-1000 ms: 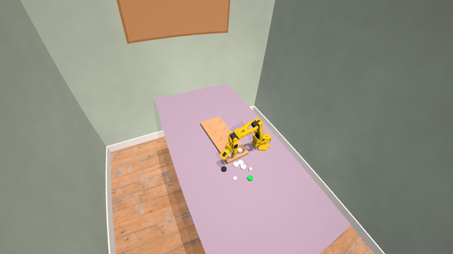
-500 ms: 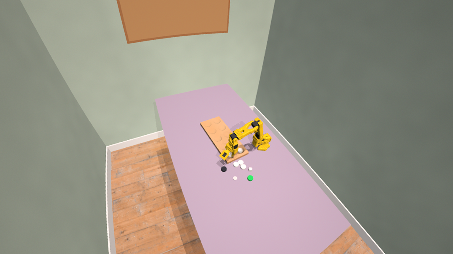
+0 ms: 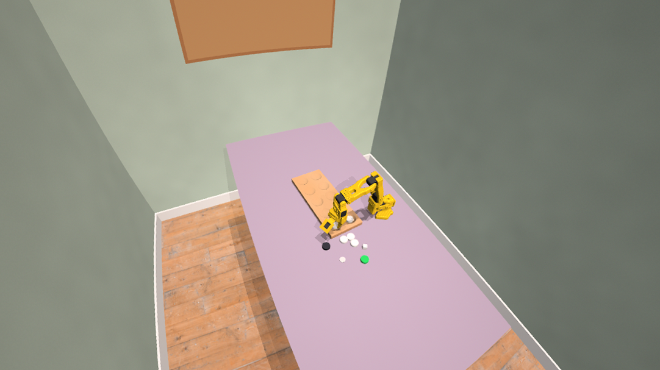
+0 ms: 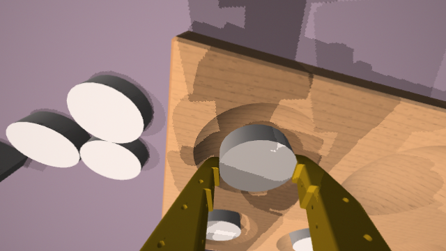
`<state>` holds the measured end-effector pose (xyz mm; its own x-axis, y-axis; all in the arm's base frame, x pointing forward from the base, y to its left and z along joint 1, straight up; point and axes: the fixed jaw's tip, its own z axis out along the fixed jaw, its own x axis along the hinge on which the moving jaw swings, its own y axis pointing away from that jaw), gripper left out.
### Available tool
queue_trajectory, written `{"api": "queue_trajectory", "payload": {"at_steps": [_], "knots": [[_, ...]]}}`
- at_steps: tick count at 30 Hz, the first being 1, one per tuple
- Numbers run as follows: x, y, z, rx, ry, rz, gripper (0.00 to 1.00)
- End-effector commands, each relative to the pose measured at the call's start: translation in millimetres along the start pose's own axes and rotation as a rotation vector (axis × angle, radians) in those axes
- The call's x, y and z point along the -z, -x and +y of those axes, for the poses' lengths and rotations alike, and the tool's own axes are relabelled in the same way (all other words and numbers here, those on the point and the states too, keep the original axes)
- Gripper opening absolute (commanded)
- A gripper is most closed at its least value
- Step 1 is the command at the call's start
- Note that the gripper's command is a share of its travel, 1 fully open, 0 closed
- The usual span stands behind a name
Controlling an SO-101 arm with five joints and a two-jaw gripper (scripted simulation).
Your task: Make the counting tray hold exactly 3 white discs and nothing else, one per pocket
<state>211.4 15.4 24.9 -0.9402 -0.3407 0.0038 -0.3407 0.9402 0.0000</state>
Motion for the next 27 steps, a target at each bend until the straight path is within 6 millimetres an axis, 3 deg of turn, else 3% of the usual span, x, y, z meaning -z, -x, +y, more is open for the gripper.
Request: {"api": "queue_trajectory", "payload": {"at_steps": [1,13,22,27], "knots": [[11.0,8.6,-1.5,0.0,-0.019,-0.065,0.0],[11.0,8.6,-1.5,0.0,-0.019,-0.065,0.01],[11.0,8.6,-1.5,0.0,-0.019,-0.065,0.23],[11.0,8.6,-1.5,0.0,-0.019,-0.065,0.27]]}}
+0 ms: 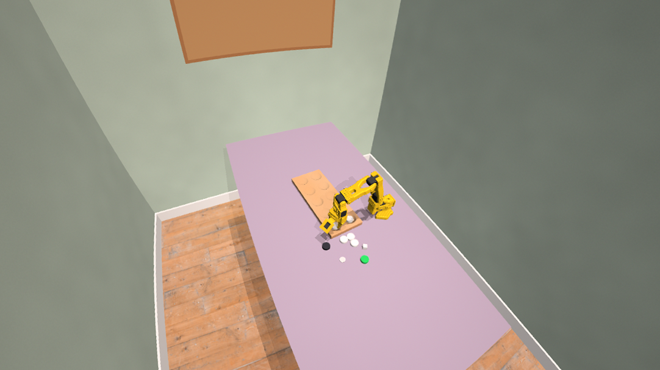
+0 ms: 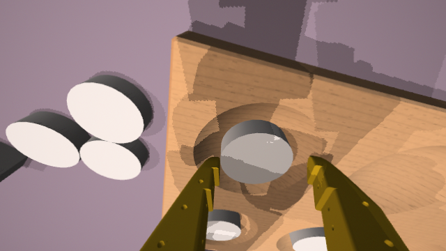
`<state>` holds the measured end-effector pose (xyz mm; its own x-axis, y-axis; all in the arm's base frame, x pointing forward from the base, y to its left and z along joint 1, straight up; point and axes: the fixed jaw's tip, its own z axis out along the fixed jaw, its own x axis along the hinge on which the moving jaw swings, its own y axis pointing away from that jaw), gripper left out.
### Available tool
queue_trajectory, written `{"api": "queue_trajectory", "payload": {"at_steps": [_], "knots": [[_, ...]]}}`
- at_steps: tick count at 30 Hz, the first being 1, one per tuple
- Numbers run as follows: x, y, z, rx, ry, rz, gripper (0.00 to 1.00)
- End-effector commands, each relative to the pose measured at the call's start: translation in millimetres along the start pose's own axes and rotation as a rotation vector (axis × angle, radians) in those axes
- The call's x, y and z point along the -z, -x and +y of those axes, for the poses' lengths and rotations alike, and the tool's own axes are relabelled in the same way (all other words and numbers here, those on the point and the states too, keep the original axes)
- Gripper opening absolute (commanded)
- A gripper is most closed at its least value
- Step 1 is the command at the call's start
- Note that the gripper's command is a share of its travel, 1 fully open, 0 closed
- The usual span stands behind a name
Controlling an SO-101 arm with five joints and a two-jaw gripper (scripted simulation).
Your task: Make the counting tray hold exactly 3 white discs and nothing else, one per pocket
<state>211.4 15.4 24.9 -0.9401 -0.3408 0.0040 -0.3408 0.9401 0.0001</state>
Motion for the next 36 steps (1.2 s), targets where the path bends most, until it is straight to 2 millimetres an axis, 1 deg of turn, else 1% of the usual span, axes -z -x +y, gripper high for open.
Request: {"api": "queue_trajectory", "payload": {"at_steps": [1,6,14,22,27,36], "knots": [[11,9,-2,0.0,-0.019,-0.065,0.27],[12,9,-1,0.0,-0.019,-0.065,0.27],[20,9,-1,0.0,-0.019,-0.065,0.27],[37,8,2,0.0,-0.018,-0.065,0.27],[44,7,3,0.0,-0.018,-0.065,0.27],[46,7,3,0.0,-0.018,-0.065,0.27]]}}
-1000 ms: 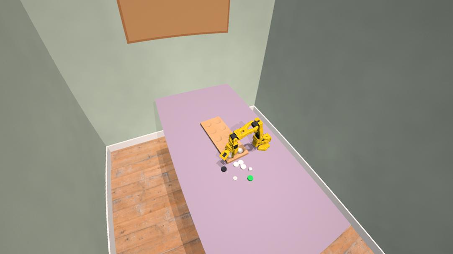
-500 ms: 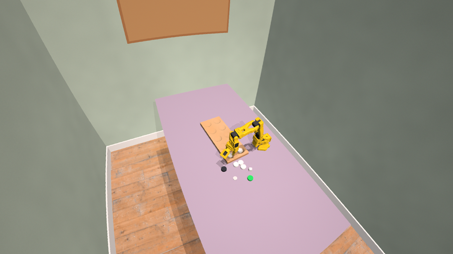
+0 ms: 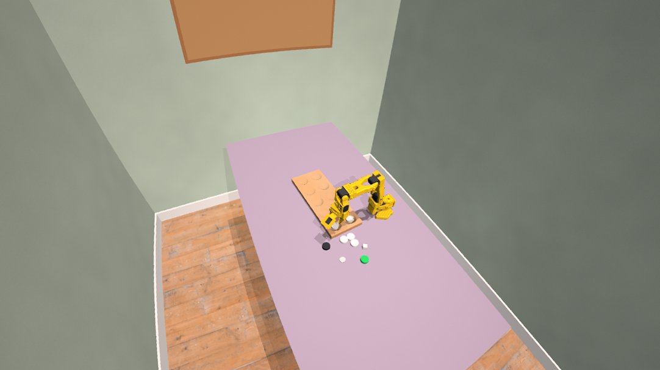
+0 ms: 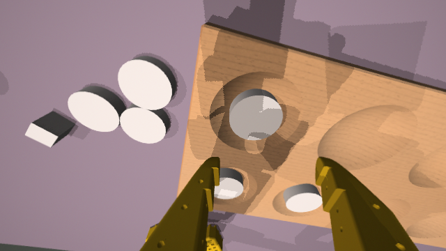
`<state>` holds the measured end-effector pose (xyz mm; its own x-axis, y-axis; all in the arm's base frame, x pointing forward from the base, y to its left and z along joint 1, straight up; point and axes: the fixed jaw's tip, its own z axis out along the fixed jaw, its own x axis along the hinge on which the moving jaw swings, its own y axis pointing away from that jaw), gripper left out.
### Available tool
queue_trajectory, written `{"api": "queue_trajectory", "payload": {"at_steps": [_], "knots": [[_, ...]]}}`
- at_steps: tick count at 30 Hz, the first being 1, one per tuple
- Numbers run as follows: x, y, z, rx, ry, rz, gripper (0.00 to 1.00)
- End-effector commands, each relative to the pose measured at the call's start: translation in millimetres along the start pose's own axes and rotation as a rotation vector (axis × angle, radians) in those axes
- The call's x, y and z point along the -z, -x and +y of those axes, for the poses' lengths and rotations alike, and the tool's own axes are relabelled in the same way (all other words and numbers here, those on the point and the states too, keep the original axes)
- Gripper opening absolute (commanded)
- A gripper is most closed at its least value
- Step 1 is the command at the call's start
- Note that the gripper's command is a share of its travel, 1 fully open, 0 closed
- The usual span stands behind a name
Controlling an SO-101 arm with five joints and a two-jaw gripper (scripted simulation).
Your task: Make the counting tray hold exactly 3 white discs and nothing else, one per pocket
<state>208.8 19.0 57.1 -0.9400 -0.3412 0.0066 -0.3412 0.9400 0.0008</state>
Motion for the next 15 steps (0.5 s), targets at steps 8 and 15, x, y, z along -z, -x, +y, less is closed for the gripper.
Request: {"api": "queue_trajectory", "payload": {"at_steps": [8,15], "knots": [[18,9,-1,0.0,-0.025,-0.088,0.27],[26,12,-2,0.0,-0.037,-0.13,0.27]]}}
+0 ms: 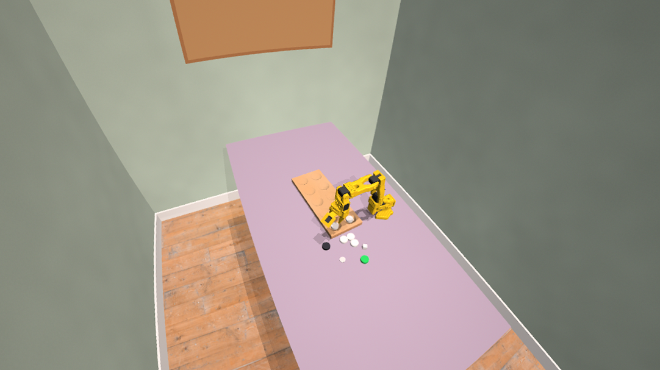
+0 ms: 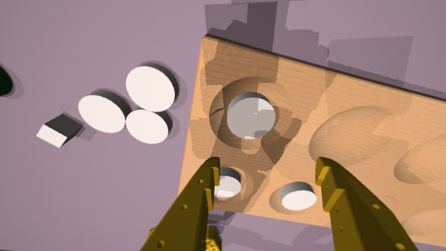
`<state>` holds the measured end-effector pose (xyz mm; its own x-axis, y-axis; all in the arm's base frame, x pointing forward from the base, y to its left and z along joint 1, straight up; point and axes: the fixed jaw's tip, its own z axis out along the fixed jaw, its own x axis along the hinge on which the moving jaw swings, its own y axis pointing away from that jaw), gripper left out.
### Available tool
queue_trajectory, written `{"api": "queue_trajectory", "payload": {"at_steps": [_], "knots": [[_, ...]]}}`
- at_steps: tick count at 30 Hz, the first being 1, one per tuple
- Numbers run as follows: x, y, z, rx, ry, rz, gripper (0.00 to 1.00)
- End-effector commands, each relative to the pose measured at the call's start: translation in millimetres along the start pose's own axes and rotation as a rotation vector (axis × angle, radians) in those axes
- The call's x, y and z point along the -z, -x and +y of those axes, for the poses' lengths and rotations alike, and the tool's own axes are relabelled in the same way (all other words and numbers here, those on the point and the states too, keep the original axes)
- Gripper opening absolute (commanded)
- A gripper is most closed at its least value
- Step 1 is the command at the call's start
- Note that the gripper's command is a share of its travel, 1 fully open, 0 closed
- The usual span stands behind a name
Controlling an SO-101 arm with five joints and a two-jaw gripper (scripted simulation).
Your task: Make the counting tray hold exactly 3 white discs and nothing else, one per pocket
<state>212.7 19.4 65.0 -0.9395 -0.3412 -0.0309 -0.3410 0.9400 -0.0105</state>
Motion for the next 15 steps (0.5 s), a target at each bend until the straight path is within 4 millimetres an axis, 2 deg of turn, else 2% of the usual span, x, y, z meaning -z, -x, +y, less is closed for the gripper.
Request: {"api": "queue_trajectory", "payload": {"at_steps": [1,12,15], "knots": [[20,10,-2,0.0,-0.029,-0.104,0.27],[52,18,-4,0.0,-0.078,-0.271,0.27],[55,18,-4,0.0,-0.083,-0.287,0.27]]}}
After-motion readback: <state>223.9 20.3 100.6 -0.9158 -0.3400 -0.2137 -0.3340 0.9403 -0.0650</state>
